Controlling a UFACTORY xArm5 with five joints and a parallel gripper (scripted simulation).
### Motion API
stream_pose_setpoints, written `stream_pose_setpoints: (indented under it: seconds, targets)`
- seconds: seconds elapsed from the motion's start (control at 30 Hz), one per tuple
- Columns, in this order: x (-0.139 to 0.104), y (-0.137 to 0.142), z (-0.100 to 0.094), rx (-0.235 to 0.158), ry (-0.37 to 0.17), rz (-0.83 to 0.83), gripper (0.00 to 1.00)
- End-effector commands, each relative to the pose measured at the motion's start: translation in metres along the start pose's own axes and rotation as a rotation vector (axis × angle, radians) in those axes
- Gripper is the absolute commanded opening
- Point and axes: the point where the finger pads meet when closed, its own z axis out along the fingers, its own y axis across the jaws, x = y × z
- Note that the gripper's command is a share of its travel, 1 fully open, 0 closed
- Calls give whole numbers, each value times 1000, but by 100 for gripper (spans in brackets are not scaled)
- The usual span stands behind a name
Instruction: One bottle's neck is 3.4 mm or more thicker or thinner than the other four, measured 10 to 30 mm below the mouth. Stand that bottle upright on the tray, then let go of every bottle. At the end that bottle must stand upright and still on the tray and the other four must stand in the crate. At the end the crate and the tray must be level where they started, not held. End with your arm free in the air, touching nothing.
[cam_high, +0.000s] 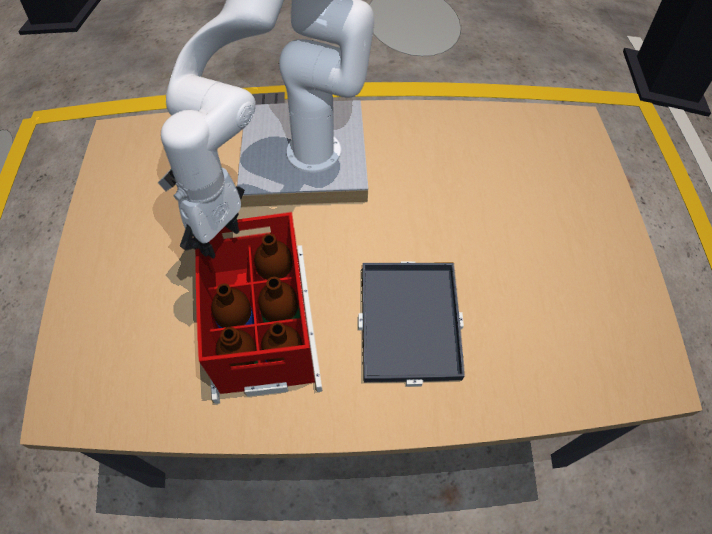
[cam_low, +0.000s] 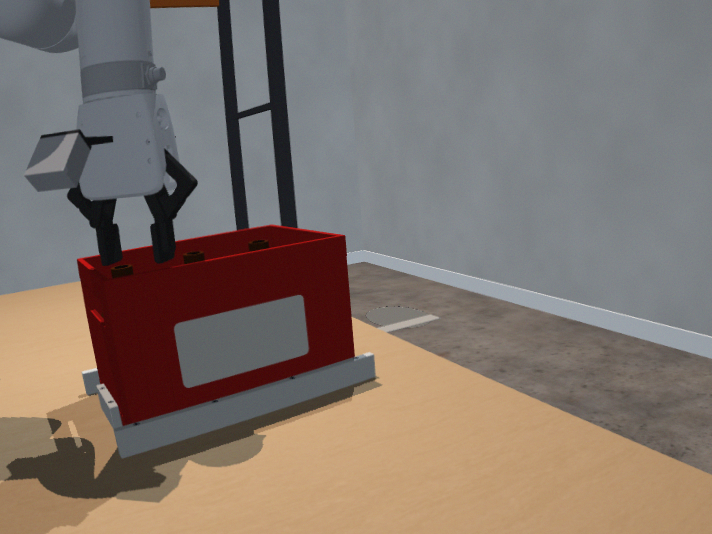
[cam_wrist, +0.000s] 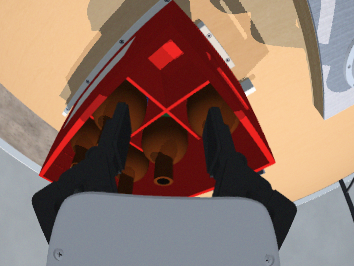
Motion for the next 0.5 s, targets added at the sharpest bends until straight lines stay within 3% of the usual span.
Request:
stream_pose_setpoints:
  seconds: [0.0, 0.47]
  targets:
    - [0, -1, 2, 3, -1, 0, 65]
    - [0, -1, 15, 3, -1, 0, 65]
